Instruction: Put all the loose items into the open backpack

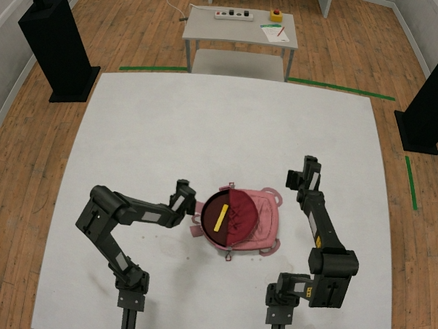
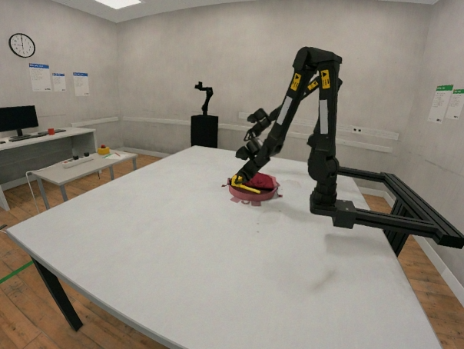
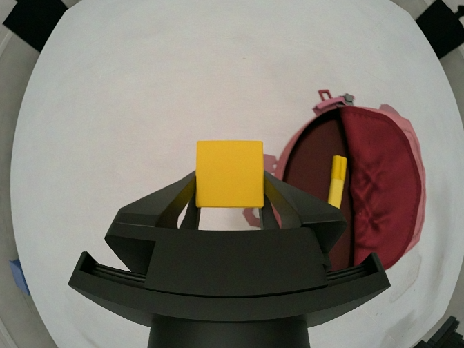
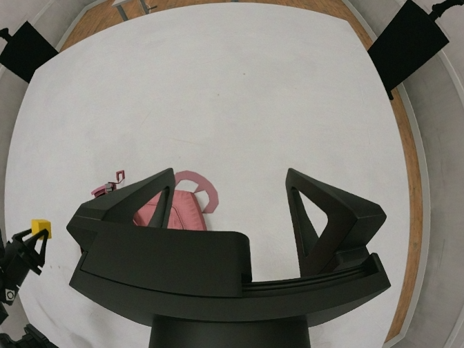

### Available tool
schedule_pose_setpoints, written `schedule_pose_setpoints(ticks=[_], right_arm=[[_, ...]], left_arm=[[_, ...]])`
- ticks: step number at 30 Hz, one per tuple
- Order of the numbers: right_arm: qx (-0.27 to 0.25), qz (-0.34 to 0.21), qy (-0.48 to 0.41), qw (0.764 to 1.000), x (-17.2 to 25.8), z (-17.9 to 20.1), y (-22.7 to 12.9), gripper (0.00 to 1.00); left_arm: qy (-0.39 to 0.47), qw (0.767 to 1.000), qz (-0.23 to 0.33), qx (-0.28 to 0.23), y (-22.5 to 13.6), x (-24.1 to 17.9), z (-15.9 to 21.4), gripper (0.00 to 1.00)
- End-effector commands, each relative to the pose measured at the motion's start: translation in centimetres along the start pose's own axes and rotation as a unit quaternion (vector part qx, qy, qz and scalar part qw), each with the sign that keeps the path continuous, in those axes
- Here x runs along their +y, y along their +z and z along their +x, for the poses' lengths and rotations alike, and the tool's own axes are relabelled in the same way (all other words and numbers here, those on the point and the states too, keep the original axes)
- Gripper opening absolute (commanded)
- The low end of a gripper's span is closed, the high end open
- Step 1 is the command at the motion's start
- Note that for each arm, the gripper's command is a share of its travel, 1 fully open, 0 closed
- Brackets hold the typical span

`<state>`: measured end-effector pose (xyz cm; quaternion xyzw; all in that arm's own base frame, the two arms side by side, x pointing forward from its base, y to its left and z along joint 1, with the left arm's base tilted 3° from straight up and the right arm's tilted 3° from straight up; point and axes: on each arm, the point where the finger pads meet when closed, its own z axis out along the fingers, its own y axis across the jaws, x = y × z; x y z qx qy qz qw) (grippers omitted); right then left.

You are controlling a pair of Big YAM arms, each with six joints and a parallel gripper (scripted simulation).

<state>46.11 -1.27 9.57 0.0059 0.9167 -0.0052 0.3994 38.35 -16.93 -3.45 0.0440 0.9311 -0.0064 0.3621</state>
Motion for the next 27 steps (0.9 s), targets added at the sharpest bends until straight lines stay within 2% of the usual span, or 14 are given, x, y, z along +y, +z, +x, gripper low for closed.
schedule_pose_setpoints(ticks=[1, 3, 7, 10, 24, 27], right_arm=[[-0.025, -0.001, -0.001, 1.0, 0.1, -2.6, -0.3, 0.9], [-0.025, -0.001, -0.001, 1.0, 0.1, -2.6, -0.3, 0.9], [-0.025, -0.001, -0.001, 1.0, 0.1, -2.6, -0.3, 0.9], [-0.025, -0.001, -0.001, 1.0, 0.1, -2.6, -0.3, 0.9], [-0.025, -0.001, -0.001, 1.0, 0.1, -2.6, -0.3, 0.9], [-0.025, -0.001, -0.001, 1.0, 0.1, -2.6, -0.3, 0.9]], left_arm=[[0.02, 0.999, 0.03, -0.012, 0.3, -5.2, -1.6, 0.34], [0.035, 0.998, 0.043, -0.012, 0.2, -7.3, -1.4, 0.34], [0.043, 0.998, 0.05, -0.012, 0.1, -8.3, -1.4, 0.34], [0.077, 0.994, 0.07, -0.012, -0.1, -11.4, -1.1, 0.34], [0.066, 0.995, 0.068, -0.021, 2.8, -10.7, 0.3, 0.34], [0.074, 0.994, 0.076, -0.02, 3.0, -11.7, 1.3, 0.34]])
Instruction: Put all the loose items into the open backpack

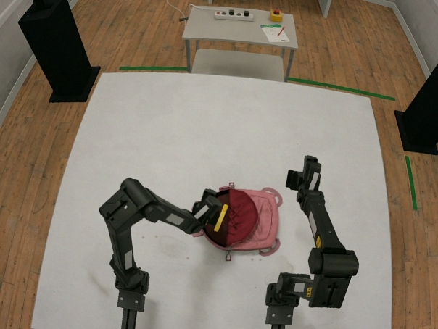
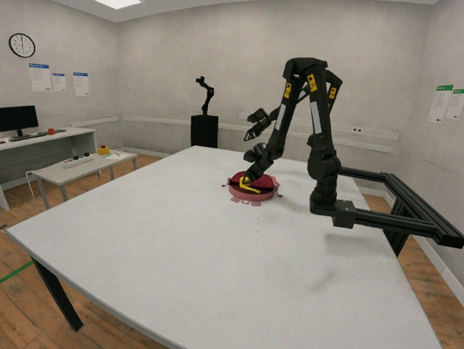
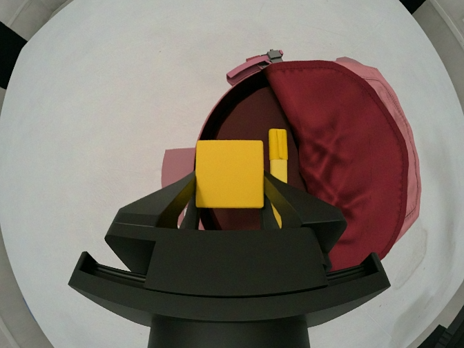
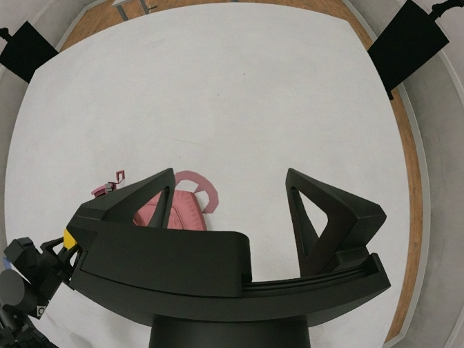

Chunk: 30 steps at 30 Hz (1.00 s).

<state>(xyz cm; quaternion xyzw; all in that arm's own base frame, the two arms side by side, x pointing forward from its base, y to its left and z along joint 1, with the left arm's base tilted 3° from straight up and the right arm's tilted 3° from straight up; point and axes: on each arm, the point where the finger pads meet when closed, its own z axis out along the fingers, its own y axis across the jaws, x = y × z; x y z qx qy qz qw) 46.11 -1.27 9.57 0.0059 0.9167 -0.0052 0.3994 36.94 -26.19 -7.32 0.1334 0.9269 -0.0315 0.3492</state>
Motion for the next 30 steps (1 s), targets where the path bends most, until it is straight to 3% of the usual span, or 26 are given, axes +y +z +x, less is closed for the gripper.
schedule_pose_setpoints(ticks=[1, 16, 22, 30], right_arm=[[-0.025, -0.001, -0.001, 1.0, 0.1, -2.6, -0.3, 0.9], [-0.025, -0.001, -0.001, 1.0, 0.1, -2.6, -0.3, 0.9], [-0.025, -0.001, -0.001, 1.0, 0.1, -2.6, -0.3, 0.9], [-0.025, -0.001, -0.001, 1.0, 0.1, -2.6, -0.3, 0.9]], left_arm=[[0.002, 0.999, 0.017, -0.031, 0.9, -1.9, -1.9, 0.34], [-0.007, 0.999, 0.013, -0.037, 0.4, -1.5, -4.4, 0.34], [0.003, 1.0, 0.008, -0.015, 0.5, -1.1, -1.8, 0.34], [0.0, 1.0, 0.01, -0.023, 1.7, -1.2, -1.5, 0.34]])
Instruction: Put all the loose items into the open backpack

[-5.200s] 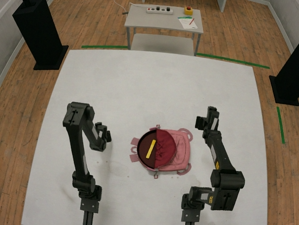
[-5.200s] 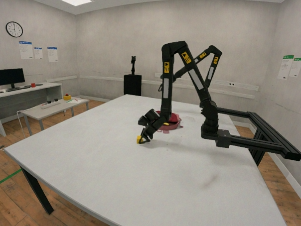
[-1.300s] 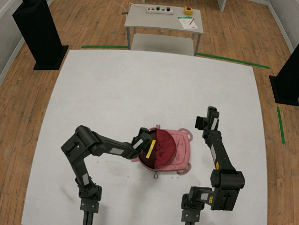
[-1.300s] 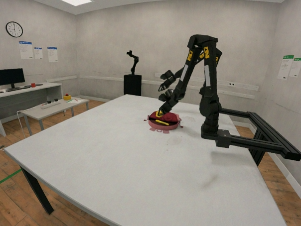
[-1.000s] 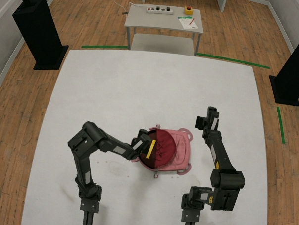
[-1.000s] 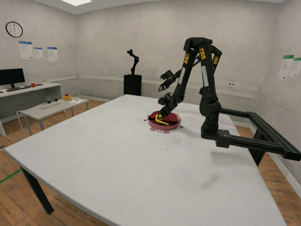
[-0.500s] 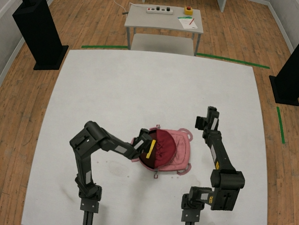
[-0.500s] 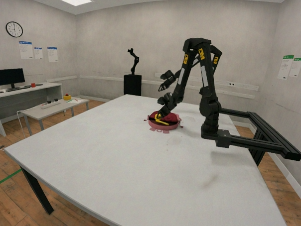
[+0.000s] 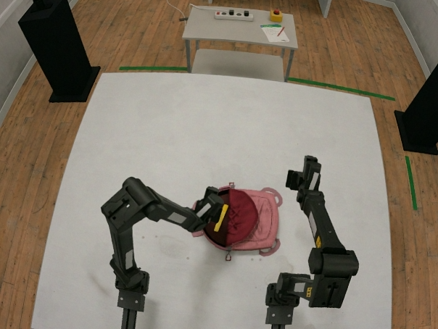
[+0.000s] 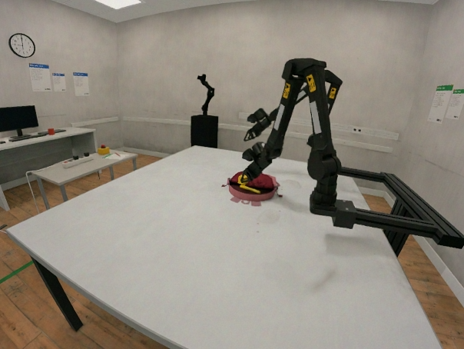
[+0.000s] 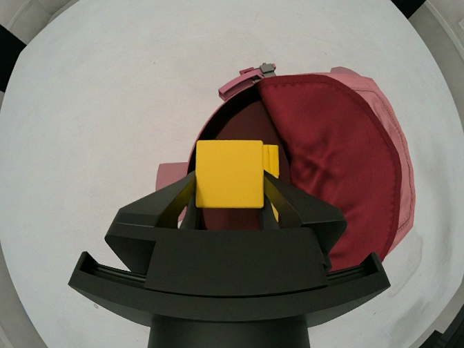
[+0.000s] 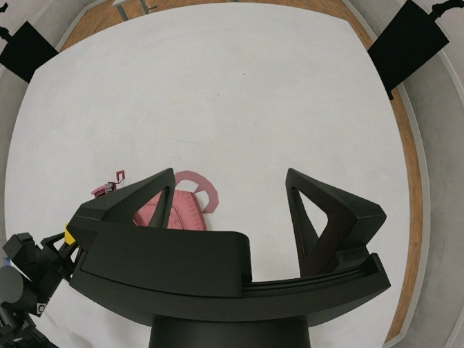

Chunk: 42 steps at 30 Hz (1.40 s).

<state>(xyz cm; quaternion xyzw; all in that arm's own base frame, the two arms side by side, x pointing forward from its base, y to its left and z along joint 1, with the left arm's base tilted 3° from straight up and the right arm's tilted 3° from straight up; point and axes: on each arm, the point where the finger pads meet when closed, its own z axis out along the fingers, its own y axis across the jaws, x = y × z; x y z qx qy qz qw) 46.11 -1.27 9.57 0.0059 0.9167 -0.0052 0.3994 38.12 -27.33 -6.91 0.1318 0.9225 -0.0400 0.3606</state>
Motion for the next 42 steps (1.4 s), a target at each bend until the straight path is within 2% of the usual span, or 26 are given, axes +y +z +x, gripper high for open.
schedule_pose_setpoints(ticks=[1, 6, 11, 16, 27, 30, 33, 42], right_arm=[[-0.025, -0.001, -0.001, 1.0, 0.1, -2.6, -0.3, 0.9], [-0.025, -0.001, -0.001, 1.0, 0.1, -2.6, -0.3, 0.9], [-0.025, -0.001, -0.001, 1.0, 0.1, -2.6, -0.3, 0.9], [-0.025, -0.001, -0.001, 1.0, 0.1, -2.6, -0.3, 0.9], [-0.025, -0.001, -0.001, 1.0, 0.1, -2.6, -0.3, 0.9], [-0.025, -0.001, -0.001, 1.0, 0.1, -2.6, -0.3, 0.9], [-0.025, -0.001, -0.001, 1.0, 0.1, -2.6, -0.3, 0.9], [-0.025, -0.001, -0.001, 1.0, 0.1, -2.6, -0.3, 0.9]], left_arm=[[0.004, 1.0, 0.004, -0.01, 1.0, -0.4, -0.1, 0.34], [-0.001, 1.0, 0.004, -0.017, 2.6, -0.4, 0.1, 0.34], [-0.004, 1.0, 0.007, -0.026, 2.2, -0.7, -1.0, 0.34], [0.001, 1.0, 0.006, -0.016, 3.4, -0.7, 0.8, 0.34], [-0.001, 1.0, 0.004, -0.016, 4.2, -0.4, 1.5, 0.34], [-0.005, 1.0, 0.009, -0.029, 3.7, -0.8, 0.2, 0.34], [0.0, 1.0, 0.005, -0.016, 4.4, -0.5, 1.7, 0.34], [0.0, 1.0, 0.004, -0.014, 4.7, -0.4, 2.1, 0.34]])
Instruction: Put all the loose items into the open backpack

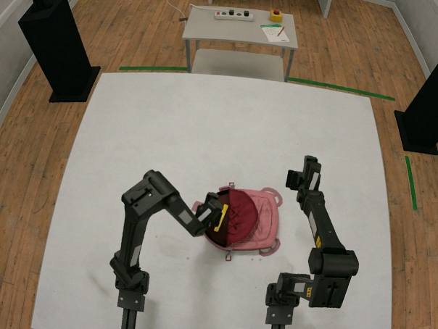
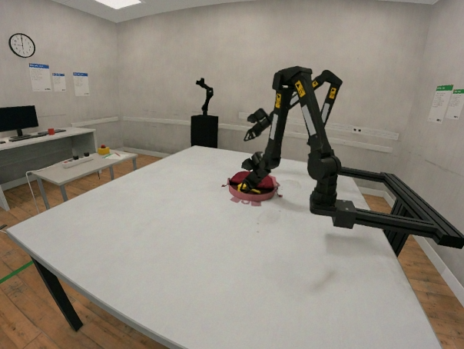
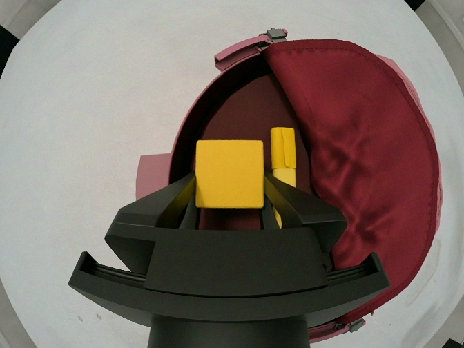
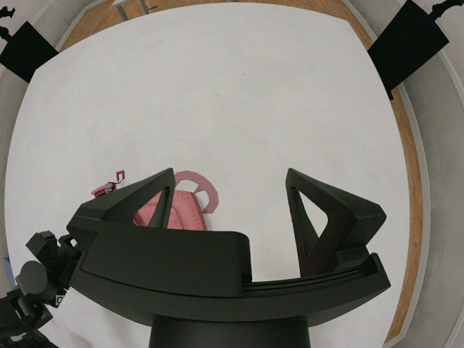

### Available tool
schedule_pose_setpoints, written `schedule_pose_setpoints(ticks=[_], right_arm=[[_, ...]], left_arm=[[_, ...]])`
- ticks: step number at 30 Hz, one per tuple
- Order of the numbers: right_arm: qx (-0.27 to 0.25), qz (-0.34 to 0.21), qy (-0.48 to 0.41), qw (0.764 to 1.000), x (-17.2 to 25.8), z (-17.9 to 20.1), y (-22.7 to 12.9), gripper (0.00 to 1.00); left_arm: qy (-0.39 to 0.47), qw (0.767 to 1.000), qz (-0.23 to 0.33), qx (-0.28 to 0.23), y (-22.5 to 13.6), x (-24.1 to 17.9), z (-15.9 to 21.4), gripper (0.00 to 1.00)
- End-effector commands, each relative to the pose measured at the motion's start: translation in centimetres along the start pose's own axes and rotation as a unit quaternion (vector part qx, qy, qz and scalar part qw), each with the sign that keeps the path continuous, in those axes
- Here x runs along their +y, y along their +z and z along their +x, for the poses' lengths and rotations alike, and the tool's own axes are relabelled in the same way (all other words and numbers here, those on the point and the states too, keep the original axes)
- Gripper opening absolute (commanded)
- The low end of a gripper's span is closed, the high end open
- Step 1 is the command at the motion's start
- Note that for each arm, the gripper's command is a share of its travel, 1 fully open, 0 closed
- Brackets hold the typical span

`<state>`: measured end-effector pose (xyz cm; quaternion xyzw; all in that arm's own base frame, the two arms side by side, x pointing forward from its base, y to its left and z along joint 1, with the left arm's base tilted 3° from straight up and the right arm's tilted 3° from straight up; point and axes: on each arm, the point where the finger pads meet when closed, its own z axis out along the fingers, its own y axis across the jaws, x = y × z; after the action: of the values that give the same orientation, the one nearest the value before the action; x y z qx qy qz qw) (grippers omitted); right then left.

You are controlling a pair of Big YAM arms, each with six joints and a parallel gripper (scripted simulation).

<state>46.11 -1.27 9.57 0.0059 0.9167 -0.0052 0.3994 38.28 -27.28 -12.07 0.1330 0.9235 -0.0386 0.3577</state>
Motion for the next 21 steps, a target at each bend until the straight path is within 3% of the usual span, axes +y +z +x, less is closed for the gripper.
schedule_pose_setpoints(ticks=[1, 21], right_arm=[[-0.025, -0.001, -0.001, 1.0, 0.1, -2.6, -0.3, 0.9], [-0.025, -0.001, -0.001, 1.0, 0.1, -2.6, -0.3, 0.9]], left_arm=[[-0.001, 1.0, 0.004, -0.017, 0.8, -0.3, -1.2, 0.34], [0.001, 1.0, 0.0, -0.005, 0.7, 0.4, 0.7, 0.34]])
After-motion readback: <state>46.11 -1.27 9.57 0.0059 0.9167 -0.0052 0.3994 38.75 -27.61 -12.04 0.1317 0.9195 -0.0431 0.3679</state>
